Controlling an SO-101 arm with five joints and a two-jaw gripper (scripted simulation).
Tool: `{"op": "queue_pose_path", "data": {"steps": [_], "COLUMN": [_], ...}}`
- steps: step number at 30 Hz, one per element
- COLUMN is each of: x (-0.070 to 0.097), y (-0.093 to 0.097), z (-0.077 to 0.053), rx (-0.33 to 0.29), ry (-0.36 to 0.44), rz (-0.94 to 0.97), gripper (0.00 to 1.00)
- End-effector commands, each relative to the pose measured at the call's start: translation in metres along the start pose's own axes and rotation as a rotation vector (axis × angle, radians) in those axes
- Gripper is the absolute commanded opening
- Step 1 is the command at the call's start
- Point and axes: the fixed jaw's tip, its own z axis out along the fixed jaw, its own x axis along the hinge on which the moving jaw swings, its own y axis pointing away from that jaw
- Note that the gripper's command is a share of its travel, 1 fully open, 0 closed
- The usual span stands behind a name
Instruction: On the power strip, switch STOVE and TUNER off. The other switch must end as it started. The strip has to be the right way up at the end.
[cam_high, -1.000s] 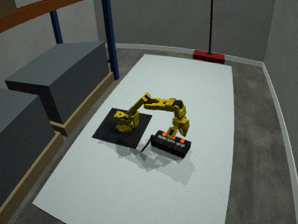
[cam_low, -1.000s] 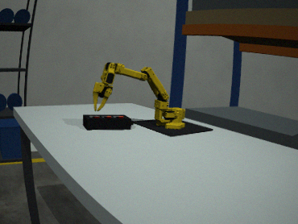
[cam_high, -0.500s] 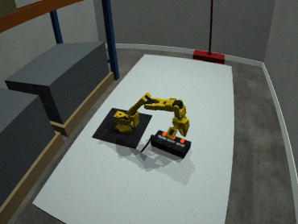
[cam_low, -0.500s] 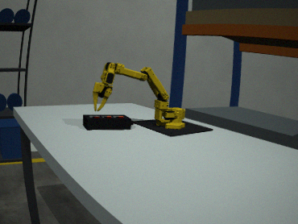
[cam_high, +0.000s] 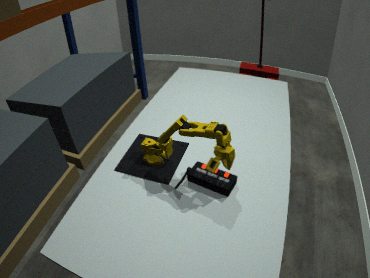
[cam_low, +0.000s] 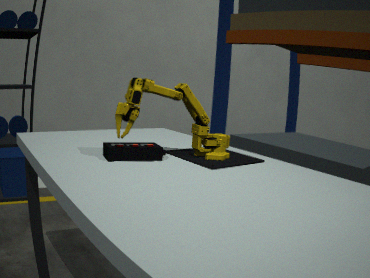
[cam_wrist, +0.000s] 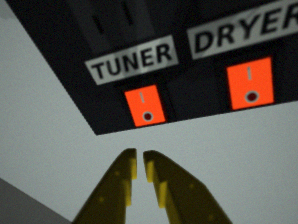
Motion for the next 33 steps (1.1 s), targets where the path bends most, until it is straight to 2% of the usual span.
{"op": "queue_pose_path", "data": {"steps": [1, 33], "x": [-0.003, -0.0037], "y": [-0.0007, -0.0024], "z": [0.0048, 0.011], "rx": [0.01, 0.01], "ry": [-0.005, -0.005], "rz": [0.0, 0.0], "gripper": [0.0, 0.0]}}
